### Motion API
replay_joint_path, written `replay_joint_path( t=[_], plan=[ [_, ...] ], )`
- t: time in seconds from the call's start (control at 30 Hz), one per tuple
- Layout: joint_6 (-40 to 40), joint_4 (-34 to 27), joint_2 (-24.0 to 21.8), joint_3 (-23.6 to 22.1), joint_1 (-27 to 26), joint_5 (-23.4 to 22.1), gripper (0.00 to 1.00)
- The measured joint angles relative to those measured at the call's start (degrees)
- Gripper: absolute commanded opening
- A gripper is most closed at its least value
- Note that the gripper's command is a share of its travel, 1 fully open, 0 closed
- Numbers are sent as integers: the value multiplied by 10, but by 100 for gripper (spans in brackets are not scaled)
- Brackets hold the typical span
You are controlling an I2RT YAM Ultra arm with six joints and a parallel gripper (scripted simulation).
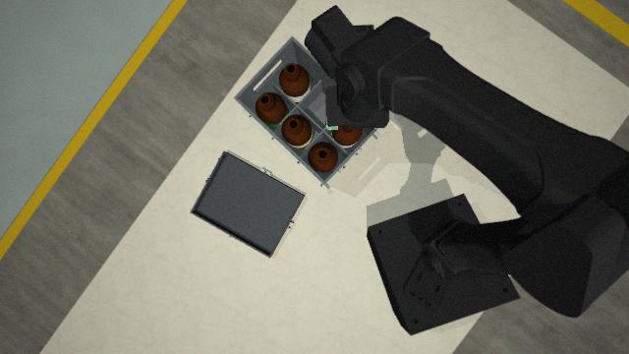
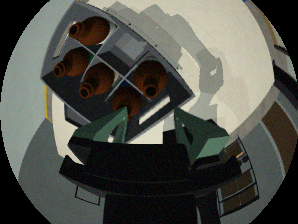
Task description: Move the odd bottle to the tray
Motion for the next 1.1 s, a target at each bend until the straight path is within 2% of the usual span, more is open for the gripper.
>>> replay_joint_path(
  t=[0.53,0.57,1.1],
  plan=[
    [1,-17,-2,6,0,1,61],
    [1,-17,-2,6,0,1,0],
    [1,-17,-2,6,0,1,0]
  ],
)
